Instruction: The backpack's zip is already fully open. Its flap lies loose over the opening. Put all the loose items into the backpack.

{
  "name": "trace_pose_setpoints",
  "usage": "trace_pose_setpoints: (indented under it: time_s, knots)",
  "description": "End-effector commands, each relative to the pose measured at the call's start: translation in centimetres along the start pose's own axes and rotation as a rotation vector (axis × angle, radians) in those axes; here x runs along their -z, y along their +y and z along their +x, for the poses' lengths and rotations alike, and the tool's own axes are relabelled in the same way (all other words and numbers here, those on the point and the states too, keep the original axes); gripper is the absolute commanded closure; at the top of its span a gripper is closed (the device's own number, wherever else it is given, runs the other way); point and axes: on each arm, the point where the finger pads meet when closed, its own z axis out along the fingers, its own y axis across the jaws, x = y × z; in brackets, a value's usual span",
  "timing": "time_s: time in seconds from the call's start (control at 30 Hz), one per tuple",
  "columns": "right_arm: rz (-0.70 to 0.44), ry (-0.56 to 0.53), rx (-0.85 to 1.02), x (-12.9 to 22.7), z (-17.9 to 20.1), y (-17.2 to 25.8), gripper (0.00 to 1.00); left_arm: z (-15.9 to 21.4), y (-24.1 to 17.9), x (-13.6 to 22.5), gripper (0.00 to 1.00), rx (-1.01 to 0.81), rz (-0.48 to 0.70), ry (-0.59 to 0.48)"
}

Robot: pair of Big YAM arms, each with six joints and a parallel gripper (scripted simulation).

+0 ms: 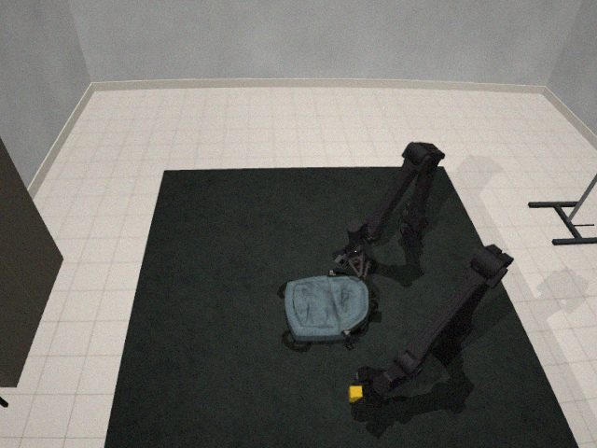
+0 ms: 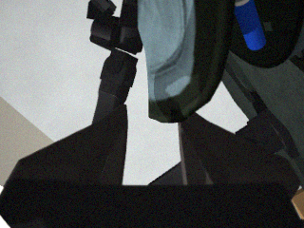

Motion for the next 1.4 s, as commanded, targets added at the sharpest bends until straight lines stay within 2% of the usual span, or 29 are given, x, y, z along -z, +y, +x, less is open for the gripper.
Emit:
trace_pose_setpoints:
  time_s: [0.0, 0.17, 0.2, 0.43, 0.47, 0.63, 0.67, 1.23, 1.27, 1.37]
  knots:
    - [-0.027, 0.011, 0.06, -0.7, -0.5, 2.9, 0.68, -2.3, 1.3, 0.6, 0.4, -0.025, -0.024, -0.05]
    - [-0.027, 0.011, 0.06, -0.7, -0.5, 2.9, 0.68, -2.3, 1.4, 0.6, 0.4, -0.025, -0.024, -0.05]
    - [-0.027, 0.011, 0.06, -0.7, -0.5, 2.9, 0.68, -2.3, 1.4, 0.6, 0.49, -0.025, -0.024, -0.05]
    - [-0.027, 0.011, 0.06, -0.7, -0.5, 2.9, 0.68, -2.3, 1.4, 0.6, 0.49, -0.025, -0.024, -0.05]
    - [-0.027, 0.011, 0.06, -0.7, -0.5, 2.9, 0.68, -2.3, 1.4, 0.6, 0.57, -0.025, -0.024, -0.05]
    - [-0.027, 0.011, 0.06, -0.7, -0.5, 2.9, 0.68, -2.3, 1.5, 0.6, 0.57, -0.025, -0.024, -0.05]
    - [-0.027, 0.011, 0.06, -0.7, -0.5, 2.9, 0.68, -2.3, 1.5, 0.6, 0.66, -0.025, -0.024, -0.05]
    - [-0.027, 0.011, 0.06, -0.7, -0.5, 2.9, 0.68, -2.3, 1.6, 0.6, 0.66, -0.025, -0.025, -0.05]
    - [-0.027, 0.011, 0.06, -0.7, -0.5, 2.9, 0.68, -4.1, 2.6, 1.8, 0.66, -0.039, -0.043, -0.073]
    - [-0.027, 0.011, 0.06, -0.7, -0.5, 2.9, 0.68, -5.1, 2.6, 3.1, 0.66, -0.04, -0.044, -0.075]
